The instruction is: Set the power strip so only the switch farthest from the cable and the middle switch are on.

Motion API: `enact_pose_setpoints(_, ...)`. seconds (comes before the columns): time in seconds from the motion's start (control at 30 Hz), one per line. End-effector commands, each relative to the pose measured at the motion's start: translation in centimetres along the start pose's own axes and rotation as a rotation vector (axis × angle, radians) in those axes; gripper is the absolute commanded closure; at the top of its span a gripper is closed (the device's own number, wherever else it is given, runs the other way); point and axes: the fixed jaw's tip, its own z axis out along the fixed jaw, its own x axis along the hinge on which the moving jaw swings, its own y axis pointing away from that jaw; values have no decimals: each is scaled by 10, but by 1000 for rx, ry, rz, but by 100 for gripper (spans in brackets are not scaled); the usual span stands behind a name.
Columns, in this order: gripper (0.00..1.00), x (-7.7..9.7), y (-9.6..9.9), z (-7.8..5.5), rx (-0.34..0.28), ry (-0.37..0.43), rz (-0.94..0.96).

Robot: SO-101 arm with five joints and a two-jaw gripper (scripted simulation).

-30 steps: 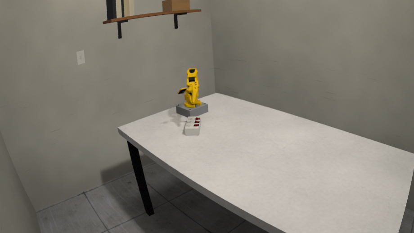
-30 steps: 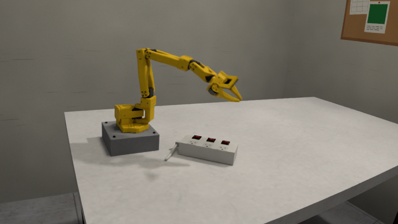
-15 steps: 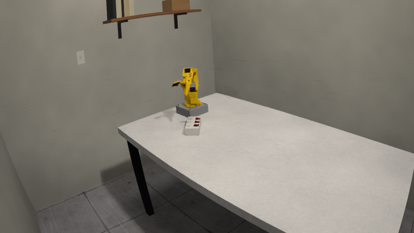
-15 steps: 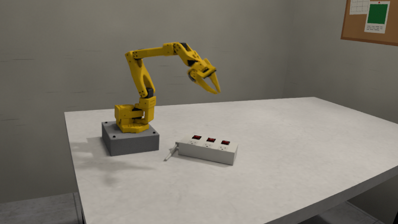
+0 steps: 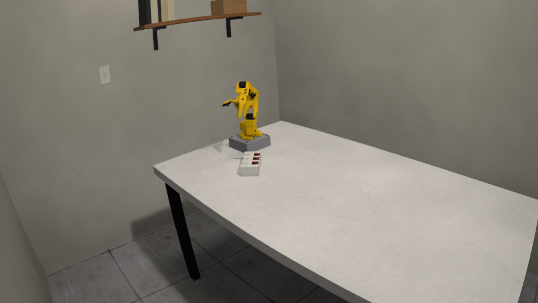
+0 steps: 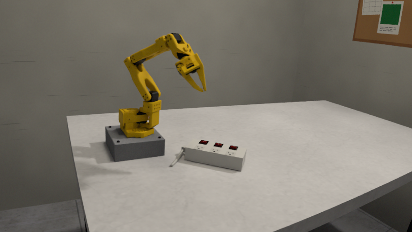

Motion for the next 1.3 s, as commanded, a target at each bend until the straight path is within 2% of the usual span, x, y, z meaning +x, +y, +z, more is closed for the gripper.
enact_pose_setpoints(0.0,100,-1,-8,-11,15,-10,31)
enact_pose_setpoints(0.43,100,2,-22,-22,58,-5,62)
enact_pose_setpoints(0.9,100,2,-24,-23,65,-3,67)
enact_pose_setpoints(1.1,100,1,-20,-17,96,23,77)
enact_pose_setpoints(1.27,100,0,-10,-2,164,76,97)
